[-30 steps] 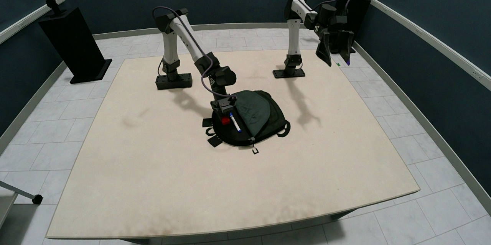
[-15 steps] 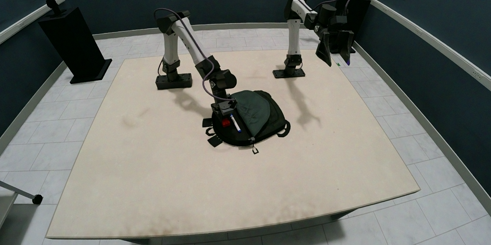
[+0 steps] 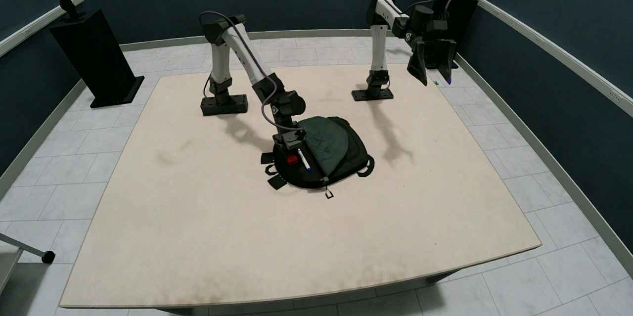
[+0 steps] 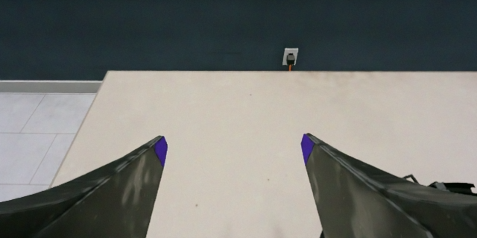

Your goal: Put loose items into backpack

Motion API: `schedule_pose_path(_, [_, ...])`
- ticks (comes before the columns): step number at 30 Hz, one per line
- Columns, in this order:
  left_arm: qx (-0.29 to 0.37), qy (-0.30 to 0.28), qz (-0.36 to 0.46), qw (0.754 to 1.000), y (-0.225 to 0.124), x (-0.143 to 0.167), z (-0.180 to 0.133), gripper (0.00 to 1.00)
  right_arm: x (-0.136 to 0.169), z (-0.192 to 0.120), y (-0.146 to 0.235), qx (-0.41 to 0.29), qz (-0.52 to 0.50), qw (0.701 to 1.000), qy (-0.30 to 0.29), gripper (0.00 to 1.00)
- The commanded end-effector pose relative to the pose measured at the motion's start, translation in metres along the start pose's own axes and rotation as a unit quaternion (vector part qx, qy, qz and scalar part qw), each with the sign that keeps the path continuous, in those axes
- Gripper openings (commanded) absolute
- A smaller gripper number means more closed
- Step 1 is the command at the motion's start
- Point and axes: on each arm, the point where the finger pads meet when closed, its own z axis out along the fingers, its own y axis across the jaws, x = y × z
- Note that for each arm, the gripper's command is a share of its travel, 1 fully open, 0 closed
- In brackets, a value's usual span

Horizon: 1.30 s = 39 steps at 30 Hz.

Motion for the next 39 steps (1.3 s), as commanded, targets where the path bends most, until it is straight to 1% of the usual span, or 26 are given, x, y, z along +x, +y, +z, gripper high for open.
schedule_pose_path(1, [-0.001,-0.009,-0.001,1.000,0.000,-0.007,-0.001,0.90,-0.003,0.004,0.001,-0.001,0.002,1.000,-0.010,0.27])
schedule_pose_path(3, [-0.001,-0.009,-0.001,1.000,0.000,-0.007,-0.001,0.90,0.003,0.007,0.000,0.001,0.000,1.000,-0.003,0.27])
schedule_pose_path(7, [-0.001,-0.009,-0.001,1.000,0.000,-0.007,-0.001,0.90,-0.003,0.005,0.002,-0.002,0.003,1.000,-0.011,0.27])
schedule_pose_path(9, [-0.001,-0.009,-0.001,1.000,0.000,-0.007,-0.001,0.90,0.003,0.009,0.001,0.000,0.001,1.000,-0.005,0.27])
schedule_pose_path(20, [-0.001,-0.009,-0.001,1.000,0.000,-0.007,-0.001,0.90,0.008,0.013,0.000,0.000,0.000,1.000,-0.002,0.27])
schedule_pose_path(22, [-0.001,-0.009,-0.001,1.000,0.000,-0.007,-0.001,0.90,0.015,0.012,-0.002,0.003,-0.003,1.000,0.007,0.27])
schedule_pose_path(29, [-0.001,-0.009,-0.001,1.000,0.000,-0.007,-0.001,0.90,0.017,0.011,-0.002,0.001,-0.003,1.000,0.010,0.27])
schedule_pose_path(33, [-0.001,-0.009,-0.001,1.000,0.000,-0.007,-0.001,0.90,0.008,0.003,0.000,-0.005,0.001,1.000,-0.004,0.27])
schedule_pose_path(39, [-0.001,-0.009,-0.001,1.000,0.000,-0.007,-0.001,0.90,0.007,-0.001,0.000,-0.007,0.002,1.000,-0.008,0.27])
